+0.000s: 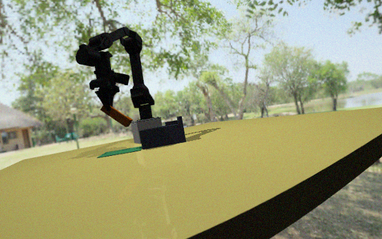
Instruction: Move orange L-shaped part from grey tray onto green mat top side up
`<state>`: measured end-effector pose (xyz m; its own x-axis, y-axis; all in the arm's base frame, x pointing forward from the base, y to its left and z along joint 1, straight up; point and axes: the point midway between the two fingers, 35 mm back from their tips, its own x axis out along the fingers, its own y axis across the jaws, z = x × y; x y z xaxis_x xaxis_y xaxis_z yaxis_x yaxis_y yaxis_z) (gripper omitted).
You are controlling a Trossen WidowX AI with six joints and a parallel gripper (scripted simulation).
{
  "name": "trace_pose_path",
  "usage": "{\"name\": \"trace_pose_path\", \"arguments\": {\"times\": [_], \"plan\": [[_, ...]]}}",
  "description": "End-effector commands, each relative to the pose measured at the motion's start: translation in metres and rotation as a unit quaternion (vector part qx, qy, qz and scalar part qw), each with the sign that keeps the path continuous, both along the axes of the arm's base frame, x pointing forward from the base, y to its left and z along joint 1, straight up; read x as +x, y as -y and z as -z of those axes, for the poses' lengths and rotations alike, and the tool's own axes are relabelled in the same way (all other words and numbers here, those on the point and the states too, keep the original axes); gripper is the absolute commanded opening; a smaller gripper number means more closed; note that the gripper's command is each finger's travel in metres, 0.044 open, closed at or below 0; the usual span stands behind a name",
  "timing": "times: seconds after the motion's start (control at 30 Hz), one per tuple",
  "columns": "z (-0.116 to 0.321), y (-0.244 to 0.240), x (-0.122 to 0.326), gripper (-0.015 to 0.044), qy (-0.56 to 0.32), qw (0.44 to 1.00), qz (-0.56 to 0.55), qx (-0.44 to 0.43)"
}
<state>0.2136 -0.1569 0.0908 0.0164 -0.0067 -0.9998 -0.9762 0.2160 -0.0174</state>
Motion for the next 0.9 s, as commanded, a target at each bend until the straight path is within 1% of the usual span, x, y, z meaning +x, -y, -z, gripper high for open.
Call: {"name": "trace_pose_path", "arguments": {"times": [0.0, 0.87], "plan": [[0.001, 0.003, 0.001, 0.0, 0.002, 1.0, -0.004, -0.001], [0.04, 0.003, 0.002, 0.0, 0.002, 1.0, -0.004, -0.001]]}}
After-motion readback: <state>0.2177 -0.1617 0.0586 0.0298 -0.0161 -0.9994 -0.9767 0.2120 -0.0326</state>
